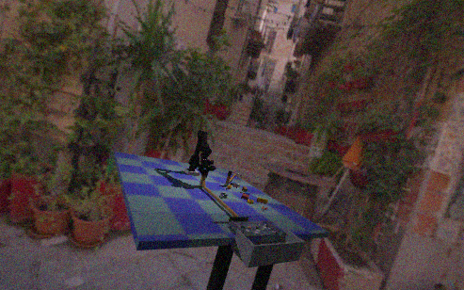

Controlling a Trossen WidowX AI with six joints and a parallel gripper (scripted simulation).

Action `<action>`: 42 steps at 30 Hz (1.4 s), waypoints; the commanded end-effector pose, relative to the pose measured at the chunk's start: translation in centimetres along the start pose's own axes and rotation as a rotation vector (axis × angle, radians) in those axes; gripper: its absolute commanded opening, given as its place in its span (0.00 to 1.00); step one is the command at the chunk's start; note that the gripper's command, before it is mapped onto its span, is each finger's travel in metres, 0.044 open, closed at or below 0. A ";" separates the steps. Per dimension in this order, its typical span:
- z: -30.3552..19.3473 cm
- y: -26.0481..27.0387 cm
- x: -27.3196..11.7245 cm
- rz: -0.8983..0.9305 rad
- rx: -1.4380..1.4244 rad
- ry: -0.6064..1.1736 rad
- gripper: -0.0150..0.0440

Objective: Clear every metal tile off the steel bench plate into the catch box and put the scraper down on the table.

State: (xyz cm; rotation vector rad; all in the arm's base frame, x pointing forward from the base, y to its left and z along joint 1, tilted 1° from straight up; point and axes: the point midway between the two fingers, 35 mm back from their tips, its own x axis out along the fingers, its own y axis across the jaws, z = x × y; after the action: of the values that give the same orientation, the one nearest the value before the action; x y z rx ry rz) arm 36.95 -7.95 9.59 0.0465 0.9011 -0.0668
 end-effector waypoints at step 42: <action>5.9 -0.7 3.8 -0.005 0.001 -0.018 0.25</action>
State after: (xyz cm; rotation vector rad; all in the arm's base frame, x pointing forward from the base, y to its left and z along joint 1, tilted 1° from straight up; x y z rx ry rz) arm 43.14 -9.06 9.87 0.0456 0.8948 -0.0687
